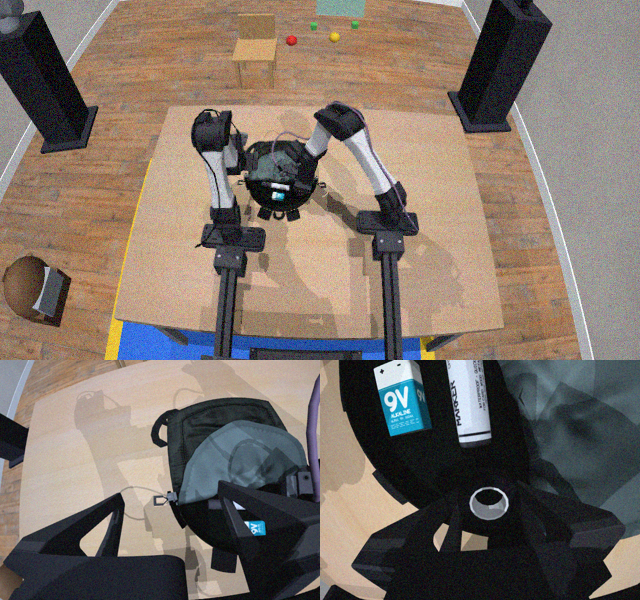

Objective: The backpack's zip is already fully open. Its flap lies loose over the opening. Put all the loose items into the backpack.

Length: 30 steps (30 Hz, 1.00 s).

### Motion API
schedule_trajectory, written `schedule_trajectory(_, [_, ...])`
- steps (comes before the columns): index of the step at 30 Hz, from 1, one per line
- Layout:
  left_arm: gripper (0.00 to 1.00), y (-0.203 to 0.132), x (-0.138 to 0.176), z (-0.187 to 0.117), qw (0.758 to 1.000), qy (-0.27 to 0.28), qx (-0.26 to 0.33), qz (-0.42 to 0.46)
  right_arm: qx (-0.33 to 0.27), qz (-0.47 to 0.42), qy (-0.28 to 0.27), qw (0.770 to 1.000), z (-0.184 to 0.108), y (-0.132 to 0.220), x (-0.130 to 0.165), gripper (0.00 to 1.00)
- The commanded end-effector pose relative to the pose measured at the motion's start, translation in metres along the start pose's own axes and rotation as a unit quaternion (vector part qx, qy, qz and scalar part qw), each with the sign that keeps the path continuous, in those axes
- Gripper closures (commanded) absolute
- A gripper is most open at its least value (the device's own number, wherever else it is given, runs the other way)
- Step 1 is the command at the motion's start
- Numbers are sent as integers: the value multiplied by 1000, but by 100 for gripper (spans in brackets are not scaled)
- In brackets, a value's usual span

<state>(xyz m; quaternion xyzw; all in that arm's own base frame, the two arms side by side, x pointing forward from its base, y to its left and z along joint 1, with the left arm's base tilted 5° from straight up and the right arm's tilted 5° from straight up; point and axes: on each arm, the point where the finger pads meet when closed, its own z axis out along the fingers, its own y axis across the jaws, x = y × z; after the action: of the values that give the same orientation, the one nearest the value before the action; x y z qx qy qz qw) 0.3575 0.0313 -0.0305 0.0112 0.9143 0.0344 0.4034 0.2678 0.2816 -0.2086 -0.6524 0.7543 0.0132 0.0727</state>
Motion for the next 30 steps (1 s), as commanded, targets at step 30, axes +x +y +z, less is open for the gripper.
schedule_trajectory(30, [10, 0, -8, -2, 1000, -13, 4, 3, 4, -1, -12, 1000, 10, -8, -6, 58])
